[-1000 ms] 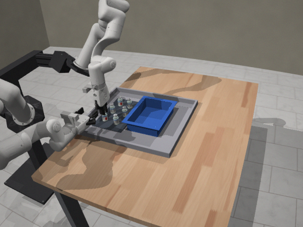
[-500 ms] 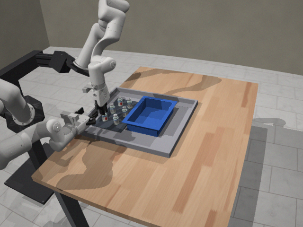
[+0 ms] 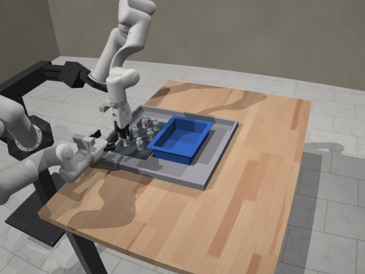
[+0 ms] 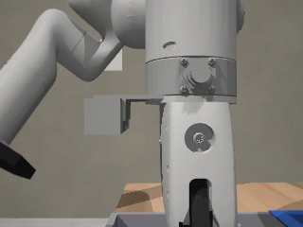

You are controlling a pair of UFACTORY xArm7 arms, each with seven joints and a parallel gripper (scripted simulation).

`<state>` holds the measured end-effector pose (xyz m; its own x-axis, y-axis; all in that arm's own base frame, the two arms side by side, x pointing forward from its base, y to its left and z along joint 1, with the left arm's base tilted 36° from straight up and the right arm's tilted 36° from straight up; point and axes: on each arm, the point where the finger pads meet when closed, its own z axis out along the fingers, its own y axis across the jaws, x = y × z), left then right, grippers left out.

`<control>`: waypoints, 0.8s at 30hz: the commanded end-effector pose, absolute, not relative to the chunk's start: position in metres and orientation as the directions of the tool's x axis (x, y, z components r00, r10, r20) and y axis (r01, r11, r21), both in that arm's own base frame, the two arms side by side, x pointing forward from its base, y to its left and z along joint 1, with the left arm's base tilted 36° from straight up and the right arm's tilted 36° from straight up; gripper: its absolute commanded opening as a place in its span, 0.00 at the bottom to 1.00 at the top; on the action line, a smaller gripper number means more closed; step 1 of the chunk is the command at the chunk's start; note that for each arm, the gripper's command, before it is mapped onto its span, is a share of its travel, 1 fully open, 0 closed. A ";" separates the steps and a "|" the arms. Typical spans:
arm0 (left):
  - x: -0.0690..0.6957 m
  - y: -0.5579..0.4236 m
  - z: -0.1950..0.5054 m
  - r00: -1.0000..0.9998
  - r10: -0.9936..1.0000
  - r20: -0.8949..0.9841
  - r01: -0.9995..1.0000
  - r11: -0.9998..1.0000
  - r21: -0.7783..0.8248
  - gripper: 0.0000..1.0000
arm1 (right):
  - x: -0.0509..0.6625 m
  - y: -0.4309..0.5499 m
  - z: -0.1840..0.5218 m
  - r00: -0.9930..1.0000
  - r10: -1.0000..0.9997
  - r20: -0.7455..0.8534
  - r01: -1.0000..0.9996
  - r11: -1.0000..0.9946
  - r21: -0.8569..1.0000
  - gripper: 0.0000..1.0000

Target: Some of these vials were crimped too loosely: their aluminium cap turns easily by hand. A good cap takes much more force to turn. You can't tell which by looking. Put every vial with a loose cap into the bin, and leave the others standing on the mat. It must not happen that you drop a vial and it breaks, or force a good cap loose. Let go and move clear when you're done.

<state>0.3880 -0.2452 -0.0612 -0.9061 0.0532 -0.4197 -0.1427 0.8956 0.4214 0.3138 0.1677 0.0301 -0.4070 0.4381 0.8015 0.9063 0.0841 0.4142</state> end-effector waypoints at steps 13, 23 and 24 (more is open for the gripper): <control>0.380 -0.256 -0.044 -0.905 0.054 -0.421 -0.140 0.898 0.418 0.23 | 0.313 0.169 0.031 -0.409 0.436 0.802 0.906 0.087 0.415 1.00; 0.368 -0.269 -0.020 -0.905 0.054 -0.421 -0.140 0.898 0.418 0.23 | 0.313 0.169 0.031 -0.409 0.436 0.802 0.906 0.087 0.415 1.00; 0.368 -0.269 -0.020 -0.905 0.054 -0.421 -0.140 0.898 0.418 0.23 | 0.313 0.169 0.031 -0.409 0.436 0.802 0.906 0.087 0.415 1.00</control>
<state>0.3707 -0.2649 -0.0259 -0.9060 0.0535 -0.4200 -0.1420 0.8962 0.4203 0.3137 0.1675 0.0298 -0.4069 0.4381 0.8015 0.9063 0.0841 0.4142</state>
